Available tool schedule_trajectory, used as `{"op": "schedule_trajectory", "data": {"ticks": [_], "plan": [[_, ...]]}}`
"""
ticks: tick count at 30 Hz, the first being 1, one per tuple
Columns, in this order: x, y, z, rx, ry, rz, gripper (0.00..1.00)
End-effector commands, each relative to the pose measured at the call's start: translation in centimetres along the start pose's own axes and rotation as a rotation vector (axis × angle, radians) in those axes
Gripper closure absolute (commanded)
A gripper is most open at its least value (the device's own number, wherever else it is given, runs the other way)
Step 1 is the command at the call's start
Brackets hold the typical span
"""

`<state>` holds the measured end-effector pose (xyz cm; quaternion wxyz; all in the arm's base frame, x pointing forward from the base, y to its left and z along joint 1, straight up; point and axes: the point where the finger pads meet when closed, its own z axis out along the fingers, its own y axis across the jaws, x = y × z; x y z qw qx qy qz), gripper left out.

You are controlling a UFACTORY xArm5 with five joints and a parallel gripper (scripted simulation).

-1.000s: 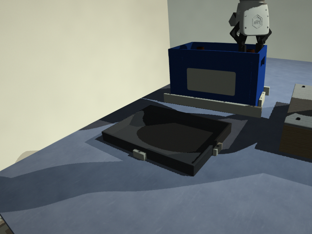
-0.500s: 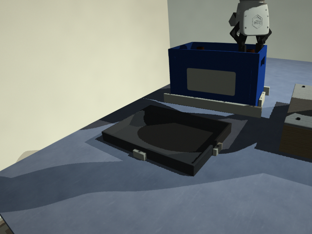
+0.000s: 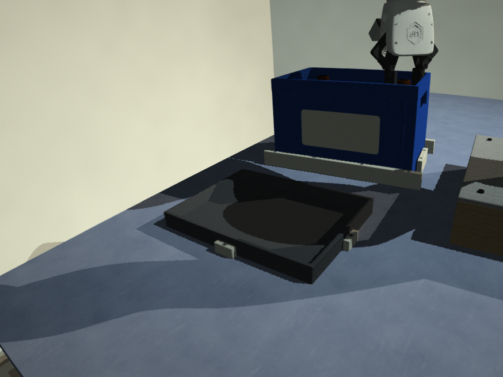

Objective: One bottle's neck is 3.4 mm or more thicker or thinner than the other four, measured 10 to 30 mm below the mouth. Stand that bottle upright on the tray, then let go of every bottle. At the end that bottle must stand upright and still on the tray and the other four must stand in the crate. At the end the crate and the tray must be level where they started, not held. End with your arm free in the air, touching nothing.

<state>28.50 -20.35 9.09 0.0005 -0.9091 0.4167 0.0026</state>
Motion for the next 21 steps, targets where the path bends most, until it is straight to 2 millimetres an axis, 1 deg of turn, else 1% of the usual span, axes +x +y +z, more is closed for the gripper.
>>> {"op": "schedule_trajectory", "data": {"ticks": [1, 6, 16, 18, 21], "plan": [[0.1, 0.0, -0.3, 0.001, 0.004, 0.000, 0.35], [0.1, 0.0, -1.2, 0.001, 0.004, 0.000, 0.35], [0.1, 0.0, -4.4, 0.001, 0.004, 0.000, 0.35], [0.1, 0.0, -4.4, 0.001, 0.004, 0.000, 0.35], [0.1, 0.0, -5.4, 0.001, 0.004, 0.000, 0.35]]}}
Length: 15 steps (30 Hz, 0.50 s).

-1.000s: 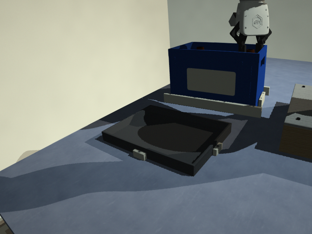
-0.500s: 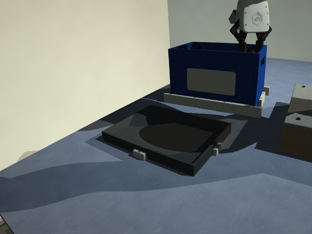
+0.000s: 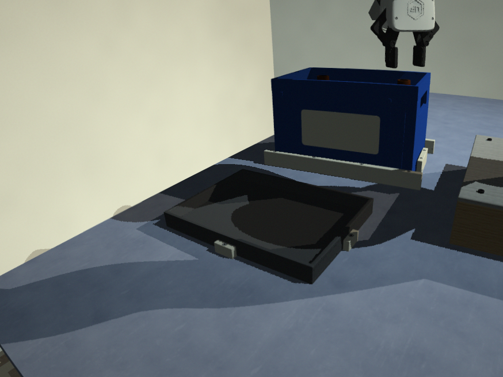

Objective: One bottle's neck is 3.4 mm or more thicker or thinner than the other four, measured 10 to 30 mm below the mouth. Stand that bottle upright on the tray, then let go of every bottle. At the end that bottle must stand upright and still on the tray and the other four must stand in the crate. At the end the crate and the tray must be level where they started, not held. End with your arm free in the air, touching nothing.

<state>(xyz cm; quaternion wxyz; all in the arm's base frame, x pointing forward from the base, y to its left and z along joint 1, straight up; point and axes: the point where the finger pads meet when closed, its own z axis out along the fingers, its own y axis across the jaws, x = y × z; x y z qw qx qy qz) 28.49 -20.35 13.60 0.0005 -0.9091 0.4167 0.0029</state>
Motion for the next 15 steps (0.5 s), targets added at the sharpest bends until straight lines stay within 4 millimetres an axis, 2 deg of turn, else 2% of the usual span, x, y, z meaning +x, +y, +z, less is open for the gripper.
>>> {"op": "schedule_trajectory", "data": {"ticks": [1, 8, 15], "plan": [[0.1, 0.0, -1.3, 0.001, 0.004, 0.000, 0.35], [0.1, 0.0, -3.0, 0.001, 0.004, 0.000, 0.35], [0.1, 0.0, -3.6, 0.001, 0.004, 0.000, 0.35]]}}
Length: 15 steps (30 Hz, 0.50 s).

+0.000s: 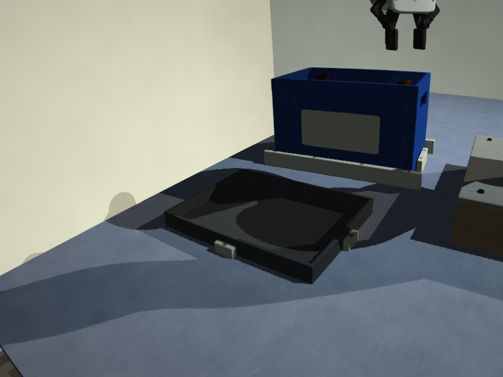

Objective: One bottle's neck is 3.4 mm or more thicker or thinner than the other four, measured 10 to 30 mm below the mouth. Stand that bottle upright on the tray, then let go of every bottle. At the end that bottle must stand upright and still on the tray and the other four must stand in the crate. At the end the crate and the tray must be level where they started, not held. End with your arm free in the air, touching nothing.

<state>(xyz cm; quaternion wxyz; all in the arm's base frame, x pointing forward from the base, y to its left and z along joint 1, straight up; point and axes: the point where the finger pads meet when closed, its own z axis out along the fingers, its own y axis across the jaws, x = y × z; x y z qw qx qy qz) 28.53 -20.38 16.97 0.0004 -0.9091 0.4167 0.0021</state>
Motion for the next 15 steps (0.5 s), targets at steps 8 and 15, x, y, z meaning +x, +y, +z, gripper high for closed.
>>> {"op": "schedule_trajectory", "data": {"ticks": [8, 15], "plan": [[0.08, -0.02, -0.32, 0.001, 0.003, 0.000, 1.00], [0.08, -0.02, -0.32, 0.001, 0.003, 0.000, 1.00]]}}
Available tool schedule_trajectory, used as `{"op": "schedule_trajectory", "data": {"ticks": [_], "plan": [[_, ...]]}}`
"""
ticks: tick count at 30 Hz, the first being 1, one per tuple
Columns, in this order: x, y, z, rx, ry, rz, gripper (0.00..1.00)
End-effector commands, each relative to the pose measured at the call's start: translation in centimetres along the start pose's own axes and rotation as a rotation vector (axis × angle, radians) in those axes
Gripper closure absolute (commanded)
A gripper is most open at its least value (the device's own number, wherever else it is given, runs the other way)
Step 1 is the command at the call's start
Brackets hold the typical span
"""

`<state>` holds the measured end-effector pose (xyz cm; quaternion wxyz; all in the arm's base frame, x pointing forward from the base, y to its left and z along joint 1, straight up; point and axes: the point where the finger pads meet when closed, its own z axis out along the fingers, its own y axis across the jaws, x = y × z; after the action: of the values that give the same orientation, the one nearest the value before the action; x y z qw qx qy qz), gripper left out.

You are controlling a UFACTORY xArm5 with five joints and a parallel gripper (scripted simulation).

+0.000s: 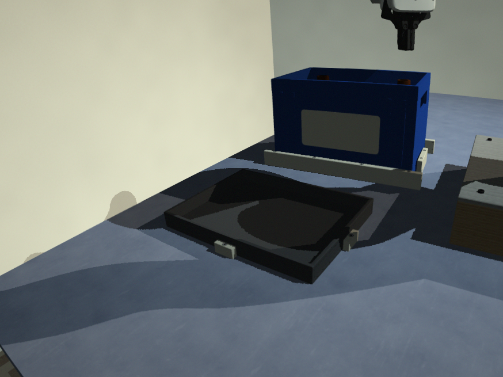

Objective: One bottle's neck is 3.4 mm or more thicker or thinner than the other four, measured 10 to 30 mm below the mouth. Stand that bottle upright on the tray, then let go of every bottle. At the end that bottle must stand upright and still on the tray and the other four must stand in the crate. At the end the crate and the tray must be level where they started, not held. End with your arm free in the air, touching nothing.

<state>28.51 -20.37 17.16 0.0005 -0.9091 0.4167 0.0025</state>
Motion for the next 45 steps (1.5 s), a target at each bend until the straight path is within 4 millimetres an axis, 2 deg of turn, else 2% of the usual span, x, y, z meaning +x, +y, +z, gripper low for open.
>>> {"op": "schedule_trajectory", "data": {"ticks": [1, 25, 27, 29, 33, 39, 40, 45], "plan": [[0.1, 0.0, -0.1, 0.001, 0.004, 0.000, 1.00], [0.0, -0.1, -0.1, 0.001, 0.004, 0.000, 1.00], [-1.1, -1.5, -0.2, 0.001, 0.004, 0.000, 1.00], [-3.0, -3.7, -0.2, 0.001, 0.004, 0.000, 1.00], [-5.6, -6.0, -0.2, 0.001, 0.004, 0.000, 1.00], [-5.9, -6.3, -0.1, 0.001, 0.004, 0.000, 1.00], [-5.9, -6.3, -0.1, 0.001, 0.004, 0.000, 0.35], [-5.9, -6.3, -0.1, 0.001, 0.004, 0.000, 0.35]]}}
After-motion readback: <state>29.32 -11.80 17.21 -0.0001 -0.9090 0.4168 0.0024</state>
